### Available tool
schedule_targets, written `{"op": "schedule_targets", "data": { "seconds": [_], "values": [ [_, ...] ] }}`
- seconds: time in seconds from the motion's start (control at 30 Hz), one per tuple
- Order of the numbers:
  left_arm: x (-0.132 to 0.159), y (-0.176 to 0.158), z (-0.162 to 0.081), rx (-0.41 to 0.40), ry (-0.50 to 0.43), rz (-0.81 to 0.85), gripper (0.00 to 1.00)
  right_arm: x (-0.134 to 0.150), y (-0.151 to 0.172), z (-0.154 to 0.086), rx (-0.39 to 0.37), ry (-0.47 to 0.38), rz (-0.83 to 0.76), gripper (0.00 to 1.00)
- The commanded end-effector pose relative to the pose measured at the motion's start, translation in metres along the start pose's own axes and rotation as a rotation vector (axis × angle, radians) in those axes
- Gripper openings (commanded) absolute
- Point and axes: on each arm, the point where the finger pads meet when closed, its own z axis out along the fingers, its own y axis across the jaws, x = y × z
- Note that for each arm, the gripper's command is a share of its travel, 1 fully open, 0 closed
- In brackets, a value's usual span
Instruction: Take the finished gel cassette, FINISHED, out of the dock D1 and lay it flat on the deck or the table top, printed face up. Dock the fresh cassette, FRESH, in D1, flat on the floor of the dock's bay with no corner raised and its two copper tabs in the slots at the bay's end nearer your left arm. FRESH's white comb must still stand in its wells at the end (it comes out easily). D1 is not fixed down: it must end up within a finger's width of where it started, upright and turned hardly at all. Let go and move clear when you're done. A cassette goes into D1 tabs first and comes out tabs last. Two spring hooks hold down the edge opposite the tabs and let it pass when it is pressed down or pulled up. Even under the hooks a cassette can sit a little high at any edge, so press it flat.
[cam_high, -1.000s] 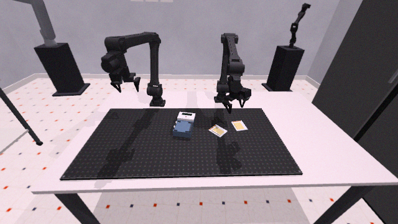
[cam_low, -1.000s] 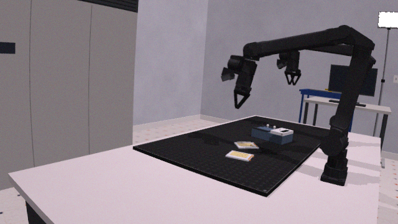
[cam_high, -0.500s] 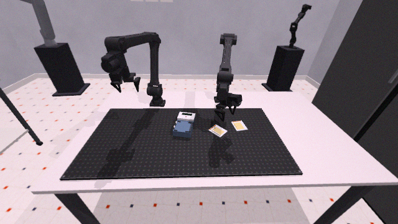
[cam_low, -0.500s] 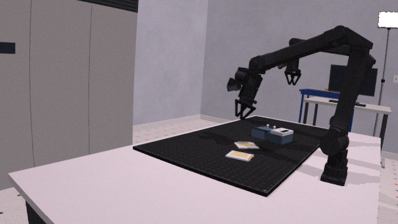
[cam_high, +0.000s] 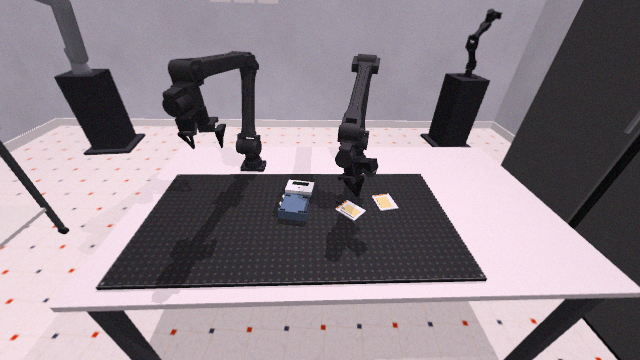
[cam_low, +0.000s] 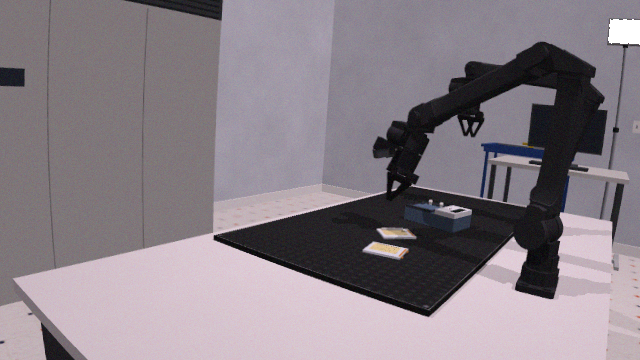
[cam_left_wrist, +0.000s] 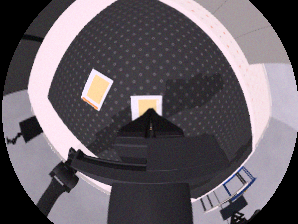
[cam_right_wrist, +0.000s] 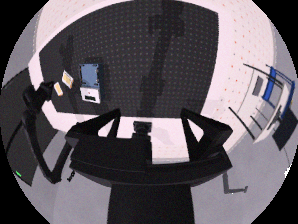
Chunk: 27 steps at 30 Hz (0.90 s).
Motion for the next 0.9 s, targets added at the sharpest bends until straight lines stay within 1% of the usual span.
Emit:
{"op": "schedule_targets", "data": {
  "seconds": [0.0, 0.07, 0.1, 0.13, 0.33, 0.67, 0.7, 0.87],
  "values": [
    [-0.004, -0.004, -0.002, 0.016, -0.014, -0.023, 0.00, -0.014, -0.001, -0.023, 0.007, -0.041, -0.015, 1.00],
    [-0.004, -0.004, -0.002, 0.016, -0.014, -0.023, 0.00, -0.014, -0.001, -0.023, 0.007, -0.041, -0.015, 1.00],
    [-0.002, -0.003, 0.000, 0.004, 0.016, -0.030, 0.00, -0.014, -0.001, -0.023, 0.007, -0.041, -0.015, 1.00],
    [0.001, -0.002, 0.002, 0.001, 0.022, -0.031, 0.00, -0.014, -0.001, -0.023, 0.007, -0.041, -0.015, 1.00],
    [0.015, 0.005, 0.014, 0.001, 0.022, -0.031, 0.00, -0.014, -0.001, -0.023, 0.007, -0.041, -0.015, 1.00],
    [0.018, 0.006, 0.016, 0.001, 0.022, -0.031, 0.00, -0.014, -0.001, -0.023, 0.007, -0.041, -0.015, 1.00],
    [0.017, 0.007, 0.015, -0.008, 0.024, -0.027, 0.98, -0.014, -0.001, -0.023, 0.007, -0.041, -0.015, 1.00],
    [0.015, 0.010, 0.013, -0.008, 0.024, -0.027, 0.98, -0.014, -0.001, -0.023, 0.007, -0.041, -0.015, 1.00]
  ]
}}
